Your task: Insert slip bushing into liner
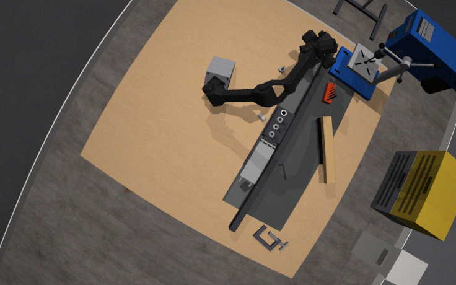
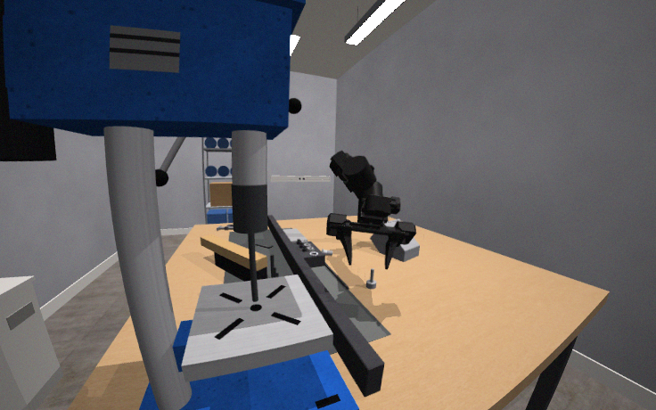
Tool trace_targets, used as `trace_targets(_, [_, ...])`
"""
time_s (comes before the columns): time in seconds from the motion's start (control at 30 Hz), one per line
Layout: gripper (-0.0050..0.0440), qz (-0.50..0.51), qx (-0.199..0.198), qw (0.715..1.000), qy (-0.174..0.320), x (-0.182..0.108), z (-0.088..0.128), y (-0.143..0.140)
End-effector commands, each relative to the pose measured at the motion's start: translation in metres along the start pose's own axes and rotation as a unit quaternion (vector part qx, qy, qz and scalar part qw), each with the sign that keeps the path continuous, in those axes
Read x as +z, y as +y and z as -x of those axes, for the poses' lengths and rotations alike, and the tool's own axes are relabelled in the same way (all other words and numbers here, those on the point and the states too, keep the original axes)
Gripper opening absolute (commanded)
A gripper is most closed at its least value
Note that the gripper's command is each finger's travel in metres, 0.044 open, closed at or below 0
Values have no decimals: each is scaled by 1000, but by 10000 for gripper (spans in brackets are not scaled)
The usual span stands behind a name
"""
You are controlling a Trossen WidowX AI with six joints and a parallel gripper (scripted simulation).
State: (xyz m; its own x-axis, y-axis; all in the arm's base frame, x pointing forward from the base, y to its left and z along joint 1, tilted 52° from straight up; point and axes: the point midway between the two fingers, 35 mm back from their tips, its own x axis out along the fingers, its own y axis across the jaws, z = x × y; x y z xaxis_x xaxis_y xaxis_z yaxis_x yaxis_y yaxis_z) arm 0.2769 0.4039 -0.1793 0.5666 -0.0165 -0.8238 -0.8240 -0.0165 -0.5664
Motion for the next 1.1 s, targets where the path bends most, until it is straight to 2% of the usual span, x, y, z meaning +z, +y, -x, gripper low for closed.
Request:
trace_targets(0.0, [256, -93, -8, 995, 35, -25, 30, -39])
trace_targets(0.1, [184, -167, -14, 983, 80, -60, 52, -60])
trace_targets(0.13, [175, -185, -16, 978, 91, -68, 57, -64])
trace_targets(0.23, [175, -241, -25, 963, 119, -92, 73, -75])
trace_targets(0.3, [175, -241, -25, 963, 119, -92, 73, -75])
trace_targets(0.47, [175, -349, -53, 919, 176, -144, 108, -93])
trace_targets(0.8, [175, -497, -120, 822, 251, -229, 167, -110])
trace_targets(0.87, [175, -497, -120, 822, 251, -229, 167, -110])
trace_targets(0.93, [175, -537, -146, 786, 270, -254, 186, -111])
trace_targets(1.07, [175, -581, -182, 738, 291, -288, 211, -112])
